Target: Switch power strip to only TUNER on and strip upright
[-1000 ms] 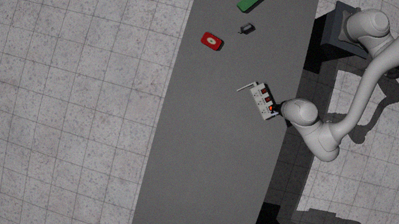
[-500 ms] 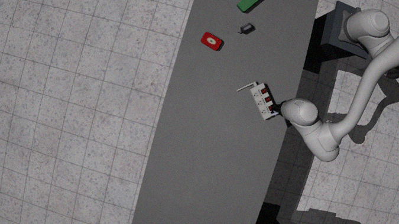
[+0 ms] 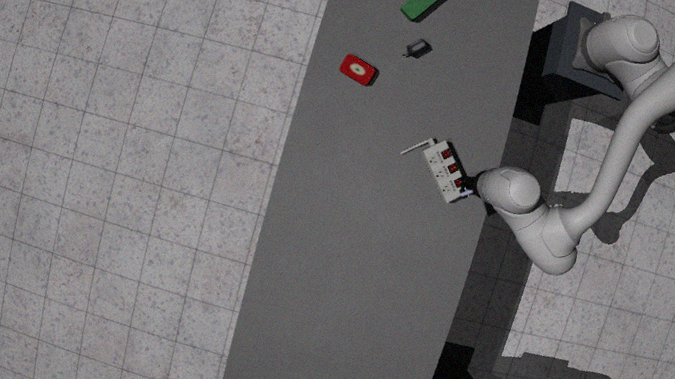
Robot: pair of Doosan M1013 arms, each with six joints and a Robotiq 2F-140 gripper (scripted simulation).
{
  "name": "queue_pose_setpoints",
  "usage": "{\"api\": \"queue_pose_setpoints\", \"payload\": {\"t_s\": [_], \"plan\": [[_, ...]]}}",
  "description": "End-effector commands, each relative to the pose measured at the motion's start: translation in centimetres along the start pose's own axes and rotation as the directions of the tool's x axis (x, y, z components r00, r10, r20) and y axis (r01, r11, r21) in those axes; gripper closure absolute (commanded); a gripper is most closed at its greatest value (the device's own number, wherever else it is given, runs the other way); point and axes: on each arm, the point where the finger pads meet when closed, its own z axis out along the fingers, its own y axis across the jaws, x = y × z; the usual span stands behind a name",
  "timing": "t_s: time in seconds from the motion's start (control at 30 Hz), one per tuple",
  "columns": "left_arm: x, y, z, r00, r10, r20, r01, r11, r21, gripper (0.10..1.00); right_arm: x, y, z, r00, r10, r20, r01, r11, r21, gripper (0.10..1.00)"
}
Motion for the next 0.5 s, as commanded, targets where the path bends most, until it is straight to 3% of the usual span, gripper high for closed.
{"api": "queue_pose_setpoints", "payload": {"t_s": [0.0,0.2,0.47], "plan": [[0.0,0.0,0.0,1.0,0.0,-0.001,0.0,1.0,0.0,0.098,0.0,0.0,-0.9,1.0,0.0,-0.001,0.0,1.0,-0.001,0.999],[0.0,0.0,0.0,1.0,0.0,-0.001,0.0,1.0,0.0,0.098,0.0,0.0,-2.3,1.0,0.0,-0.001,0.0,1.0,-0.001,0.999],[0.0,0.0,0.0,1.0,0.0,-0.001,0.0,1.0,0.0,0.098,0.0,0.0,-2.5,1.0,0.0,-0.001,0.0,1.0,-0.001,0.999]]}}
